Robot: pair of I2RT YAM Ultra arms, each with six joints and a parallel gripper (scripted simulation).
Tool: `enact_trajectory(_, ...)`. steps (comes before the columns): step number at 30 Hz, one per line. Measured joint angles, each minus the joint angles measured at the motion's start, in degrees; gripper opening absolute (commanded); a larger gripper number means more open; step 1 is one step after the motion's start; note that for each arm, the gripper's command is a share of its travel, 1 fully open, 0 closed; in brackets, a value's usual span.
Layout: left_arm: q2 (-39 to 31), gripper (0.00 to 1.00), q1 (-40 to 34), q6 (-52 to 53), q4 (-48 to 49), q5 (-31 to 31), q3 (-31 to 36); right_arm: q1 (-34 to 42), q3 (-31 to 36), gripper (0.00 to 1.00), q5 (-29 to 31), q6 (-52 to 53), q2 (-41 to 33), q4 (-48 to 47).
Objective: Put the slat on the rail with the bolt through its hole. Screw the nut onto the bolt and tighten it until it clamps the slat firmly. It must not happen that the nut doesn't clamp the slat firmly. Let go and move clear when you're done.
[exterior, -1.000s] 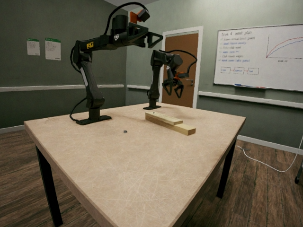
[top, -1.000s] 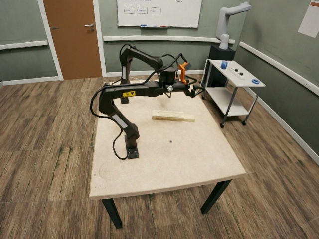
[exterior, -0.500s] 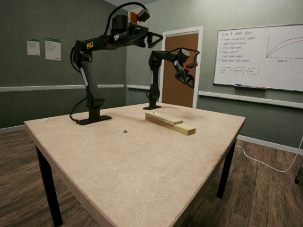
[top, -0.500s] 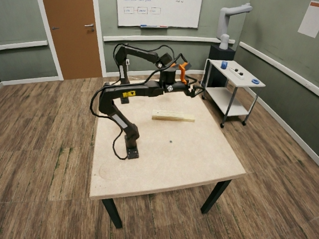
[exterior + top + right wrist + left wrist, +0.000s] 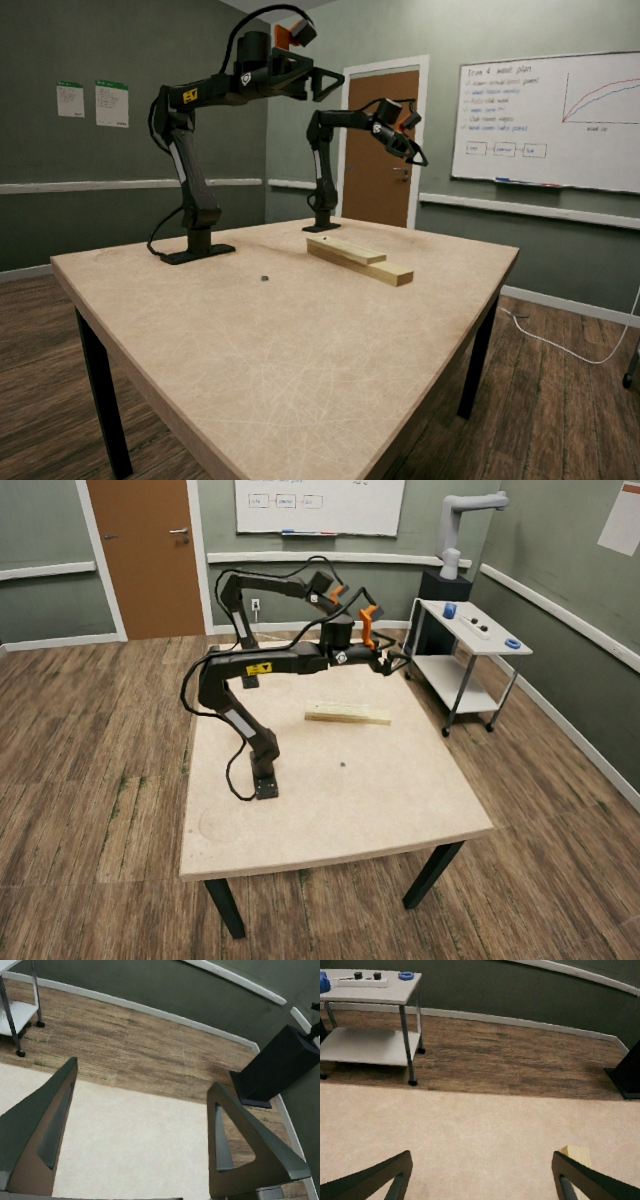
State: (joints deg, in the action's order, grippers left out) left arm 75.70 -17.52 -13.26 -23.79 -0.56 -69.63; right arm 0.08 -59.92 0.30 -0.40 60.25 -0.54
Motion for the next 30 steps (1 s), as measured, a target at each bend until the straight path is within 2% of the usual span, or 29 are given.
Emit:
enact_trajectory(19, -12.63, 1.00, 13.46, 9.73, 15.85, -0.33, 7.67, 0.00, 0.00, 1.00, 0.00, 0.00, 0.00, 0.00)
enact_trajectory(30, -15.10, 1.00, 17.07, 12.96, 22.14, -0.22, 9.62, 0.00, 0.00, 1.00, 0.00, 0.00, 0.00, 0.00)
